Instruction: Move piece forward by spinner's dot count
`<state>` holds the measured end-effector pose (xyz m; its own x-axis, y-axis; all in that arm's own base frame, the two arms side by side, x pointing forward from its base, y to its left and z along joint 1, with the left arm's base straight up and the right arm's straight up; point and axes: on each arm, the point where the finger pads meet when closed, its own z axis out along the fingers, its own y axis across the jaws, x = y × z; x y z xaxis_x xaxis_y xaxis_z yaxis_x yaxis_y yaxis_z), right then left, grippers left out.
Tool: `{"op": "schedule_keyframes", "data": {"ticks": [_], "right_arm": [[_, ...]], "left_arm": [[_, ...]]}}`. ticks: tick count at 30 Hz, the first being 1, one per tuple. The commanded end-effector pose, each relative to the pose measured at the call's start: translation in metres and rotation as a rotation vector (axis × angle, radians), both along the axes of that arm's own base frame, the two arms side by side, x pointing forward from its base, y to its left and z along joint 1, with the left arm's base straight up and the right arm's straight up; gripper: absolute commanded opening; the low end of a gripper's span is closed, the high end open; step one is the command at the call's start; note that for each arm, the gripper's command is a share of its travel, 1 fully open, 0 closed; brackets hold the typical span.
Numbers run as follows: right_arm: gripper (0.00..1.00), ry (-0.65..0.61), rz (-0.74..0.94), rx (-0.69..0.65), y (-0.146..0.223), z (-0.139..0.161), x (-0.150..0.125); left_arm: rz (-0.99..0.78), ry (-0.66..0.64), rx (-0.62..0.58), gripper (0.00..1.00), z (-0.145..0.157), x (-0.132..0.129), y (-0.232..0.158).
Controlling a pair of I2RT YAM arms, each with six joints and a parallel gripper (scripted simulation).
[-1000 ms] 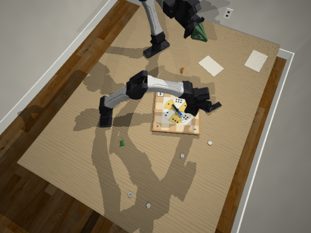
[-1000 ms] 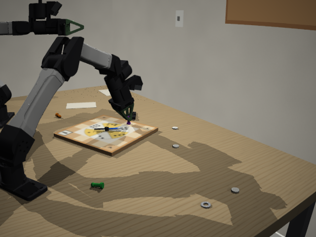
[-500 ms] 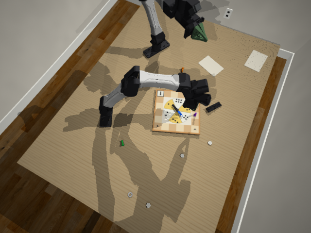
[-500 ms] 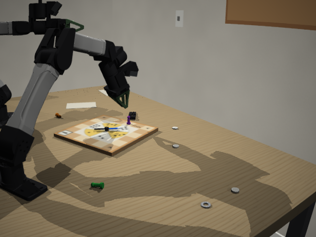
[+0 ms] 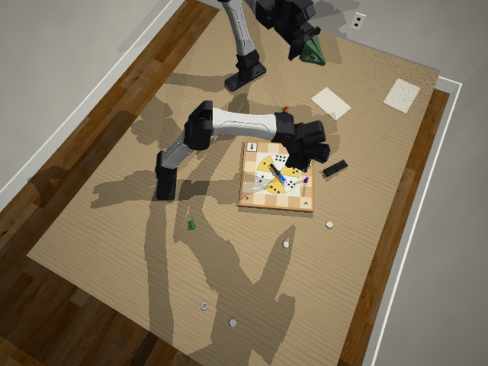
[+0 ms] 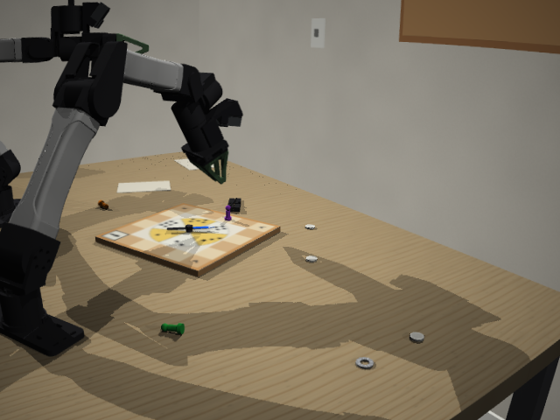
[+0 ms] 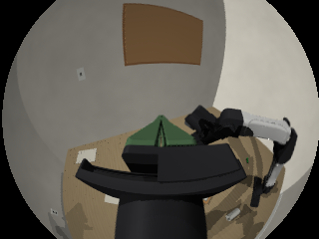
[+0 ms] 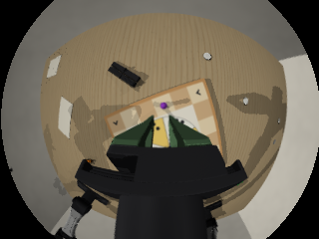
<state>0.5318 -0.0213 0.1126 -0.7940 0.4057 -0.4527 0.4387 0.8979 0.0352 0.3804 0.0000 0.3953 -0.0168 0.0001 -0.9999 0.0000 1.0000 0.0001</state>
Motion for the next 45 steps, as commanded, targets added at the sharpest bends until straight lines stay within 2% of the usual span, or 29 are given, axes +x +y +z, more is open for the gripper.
{"op": "schedule_keyframes", "data": {"ticks": [1, 4, 5, 6, 9, 17, 19, 22, 29, 31, 32, 36, 39, 45], "right_arm": [[0.22, -0.13, 0.056, -0.003, 0.0, 0.032, 0.01], [0.22, -0.147, 0.064, -0.005, -0.001, 0.037, 0.009], [0.22, -0.165, 0.08, -0.006, 0.003, 0.043, 0.008], [0.22, -0.192, 0.079, -0.01, -0.002, 0.052, 0.007], [0.22, -0.249, 0.109, -0.016, 0.001, 0.071, 0.002], [0.22, -0.433, 0.184, -0.048, 0.005, 0.129, -0.014], [0.22, -0.479, 0.202, -0.059, 0.005, 0.143, -0.02], [0.22, -0.496, 0.22, -0.062, 0.011, 0.147, -0.022], [0.22, -0.652, 0.27, -0.111, 0.009, 0.192, -0.048], [0.22, -0.7, 0.285, -0.127, 0.01, 0.205, -0.056], [0.22, -0.723, 0.293, -0.135, 0.01, 0.211, -0.061], [0.22, -0.818, 0.324, -0.171, 0.013, 0.235, -0.08], [0.22, -0.836, 0.338, -0.177, 0.016, 0.238, -0.083], [0.22, -0.972, 0.374, -0.243, 0.017, 0.269, -0.117]], "left_arm": [[0.0, -0.036, 0.0, 0.0, 0.017, -0.005, 0.0], [0.0, -0.039, 0.0, 0.0, 0.018, -0.005, 0.0], [0.0, -0.024, 0.0, 0.0, 0.01, -0.003, 0.0], [0.0, -0.053, 0.0, 0.0, 0.024, -0.007, 0.0], [0.0, 0.006, 0.0, 0.0, -0.001, 0.0, 0.0], [0.0, -0.008, 0.0, 0.0, 0.008, 0.003, 0.0], [0.0, 0.008, 0.0, 0.0, 0.0, 0.003, 0.0], [0.0, 0.008, 0.0, 0.0, 0.0, 0.003, 0.0], [0.0, -0.02, 0.0, 0.0, 0.013, 0.001, 0.0], [0.0, 0.024, 0.0, 0.0, -0.008, 0.004, 0.0], [0.0, 0.021, 0.0, 0.0, -0.007, 0.004, 0.0], [0.0, -0.004, 0.0, 0.0, 0.003, 0.0, 0.0], [0.0, -0.008, 0.0, 0.0, 0.005, -0.001, 0.0], [0.0, -0.052, 0.0, 0.0, 0.024, -0.008, 0.0]]}}
